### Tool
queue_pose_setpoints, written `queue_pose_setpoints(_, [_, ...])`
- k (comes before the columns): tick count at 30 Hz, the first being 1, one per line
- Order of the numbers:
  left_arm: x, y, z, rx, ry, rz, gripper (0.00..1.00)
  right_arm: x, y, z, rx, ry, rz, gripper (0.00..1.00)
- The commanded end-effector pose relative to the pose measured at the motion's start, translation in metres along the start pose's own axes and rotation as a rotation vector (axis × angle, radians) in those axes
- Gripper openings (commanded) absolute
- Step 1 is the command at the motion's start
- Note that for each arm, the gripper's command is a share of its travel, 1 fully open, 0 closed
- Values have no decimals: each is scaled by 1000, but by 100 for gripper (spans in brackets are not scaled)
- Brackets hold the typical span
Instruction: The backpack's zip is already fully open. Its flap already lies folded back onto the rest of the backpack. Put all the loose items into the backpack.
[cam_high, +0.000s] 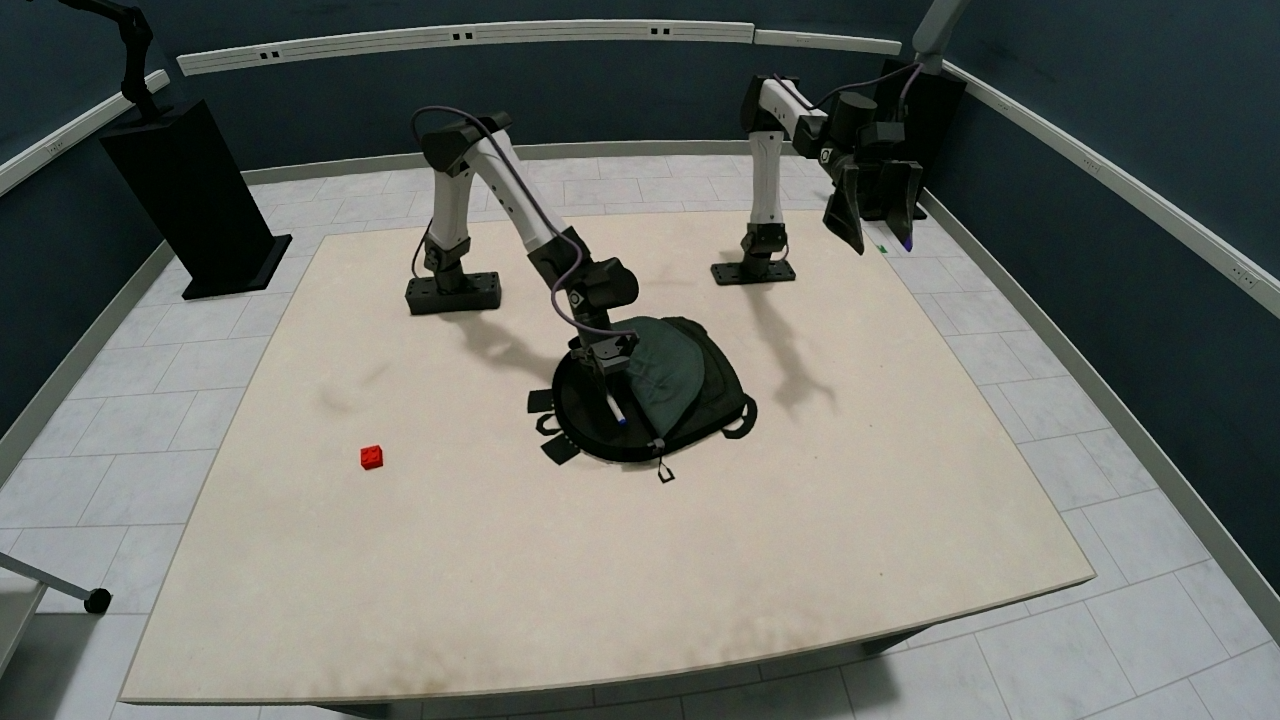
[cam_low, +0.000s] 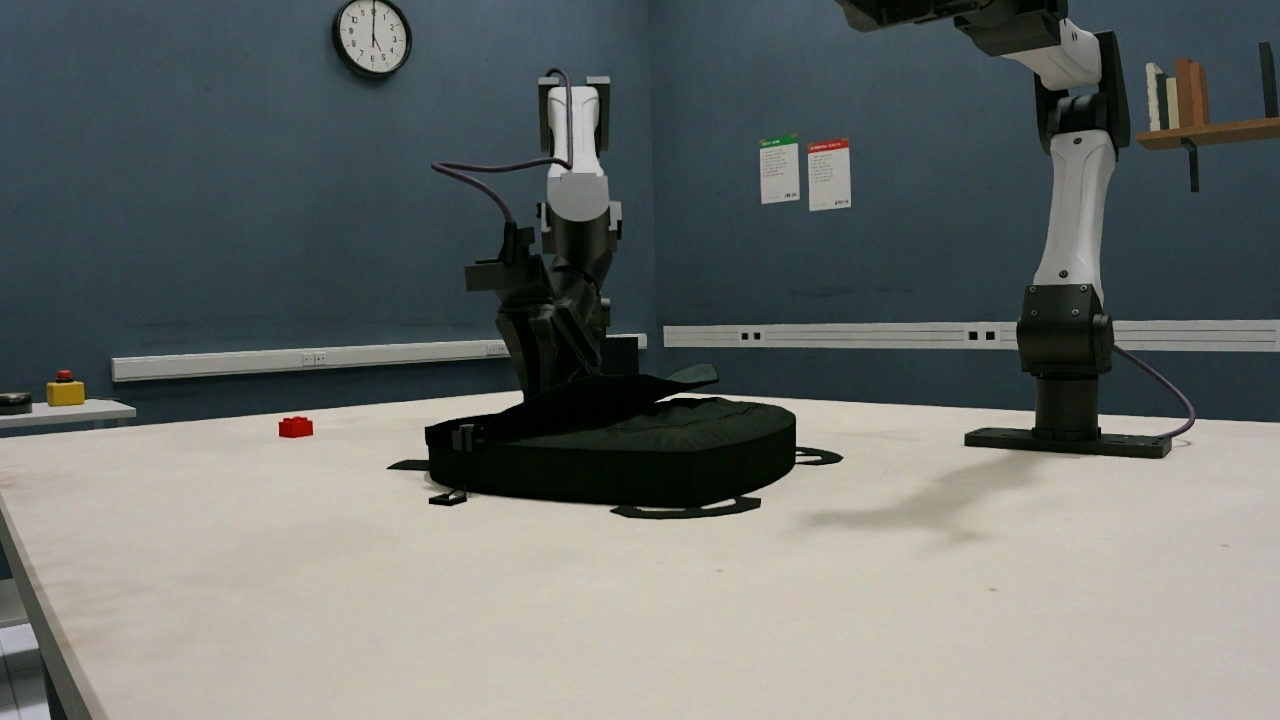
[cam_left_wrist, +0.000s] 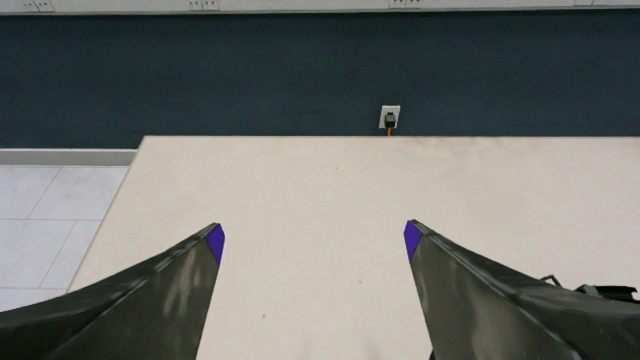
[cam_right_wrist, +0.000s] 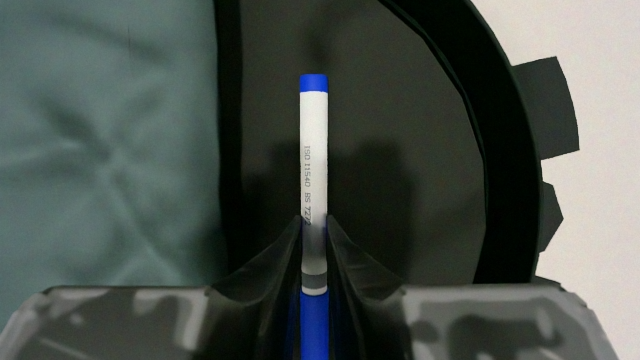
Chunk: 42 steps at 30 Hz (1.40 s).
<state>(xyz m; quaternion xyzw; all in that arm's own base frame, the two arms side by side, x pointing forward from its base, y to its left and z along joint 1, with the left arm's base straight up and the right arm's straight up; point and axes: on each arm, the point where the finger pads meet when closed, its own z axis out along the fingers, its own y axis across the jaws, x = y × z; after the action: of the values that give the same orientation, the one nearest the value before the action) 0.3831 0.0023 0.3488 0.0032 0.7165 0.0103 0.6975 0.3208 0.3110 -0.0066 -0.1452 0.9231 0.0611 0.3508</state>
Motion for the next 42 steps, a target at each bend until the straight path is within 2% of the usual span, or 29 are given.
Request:
queue_pose_setpoints(1, [-7, 0, -1, -1, -18, -2, 90, 13, -1, -6, -1, 37, -17, 6])
queue_pose_setpoints(28, [-7, 0, -1, -1, -18, -2, 90, 13, -1, -6, -1, 38, -17, 6])
queue_pose_setpoints(29, [-7, 0, -1, -1, -18, -2, 90, 3, 2, 7, 4, 36, -18, 6])
queue_pose_setpoints(32, [-7, 0, -1, -1, -18, -2, 90, -2, 2, 1, 2, 14, -9, 6])
queue_pose_setpoints(33, [-7, 0, -1, -1, -18, -2, 90, 9, 0, 7, 9, 47, -22, 6])
queue_pose_setpoints(34, [-7, 0, -1, -1, -18, -2, 90, -12, 4, -2, -9, -24, 7, 6])
queue_pose_setpoints(42, [-7, 0, -1, -1, -18, -2, 90, -9, 4, 0, -6, -15, 3, 6])
